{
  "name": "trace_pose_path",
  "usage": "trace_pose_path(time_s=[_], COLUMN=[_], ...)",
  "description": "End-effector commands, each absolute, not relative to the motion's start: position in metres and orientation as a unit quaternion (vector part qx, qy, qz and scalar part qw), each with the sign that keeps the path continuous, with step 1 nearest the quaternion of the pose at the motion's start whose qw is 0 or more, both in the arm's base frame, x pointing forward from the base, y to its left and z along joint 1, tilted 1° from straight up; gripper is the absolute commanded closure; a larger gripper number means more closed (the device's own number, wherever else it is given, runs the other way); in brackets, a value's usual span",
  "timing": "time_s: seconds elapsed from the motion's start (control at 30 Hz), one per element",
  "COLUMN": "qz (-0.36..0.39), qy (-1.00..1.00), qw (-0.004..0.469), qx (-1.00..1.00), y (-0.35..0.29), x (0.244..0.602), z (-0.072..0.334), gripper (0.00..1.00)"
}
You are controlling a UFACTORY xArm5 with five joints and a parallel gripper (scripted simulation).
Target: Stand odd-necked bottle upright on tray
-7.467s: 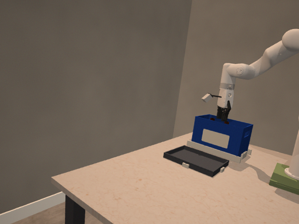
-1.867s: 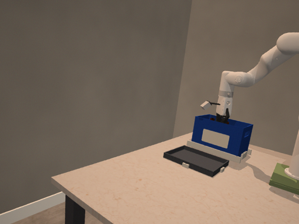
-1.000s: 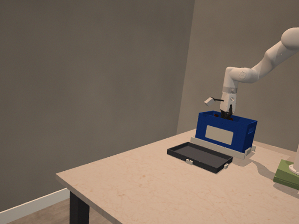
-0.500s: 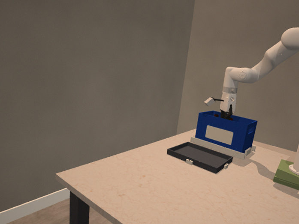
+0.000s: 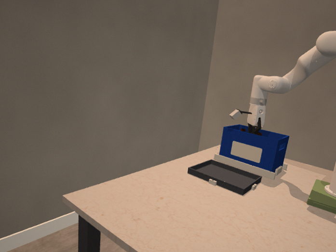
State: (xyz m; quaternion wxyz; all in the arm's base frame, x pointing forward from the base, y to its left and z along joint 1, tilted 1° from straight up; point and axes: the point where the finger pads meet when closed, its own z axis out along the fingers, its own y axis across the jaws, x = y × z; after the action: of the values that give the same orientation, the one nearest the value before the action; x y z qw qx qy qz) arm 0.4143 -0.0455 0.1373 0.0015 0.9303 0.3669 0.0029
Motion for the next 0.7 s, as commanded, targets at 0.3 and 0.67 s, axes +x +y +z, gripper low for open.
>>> trace_pose_path(time_s=[0.3, 0.67], qz=[0.005, 0.005], qy=[0.367, 0.367], qw=[0.002, 0.003], qx=[0.930, 0.930], y=[-0.045, -0.045], x=[0.415, 0.414], z=[0.143, 0.154], gripper=[1.00, 1.00])
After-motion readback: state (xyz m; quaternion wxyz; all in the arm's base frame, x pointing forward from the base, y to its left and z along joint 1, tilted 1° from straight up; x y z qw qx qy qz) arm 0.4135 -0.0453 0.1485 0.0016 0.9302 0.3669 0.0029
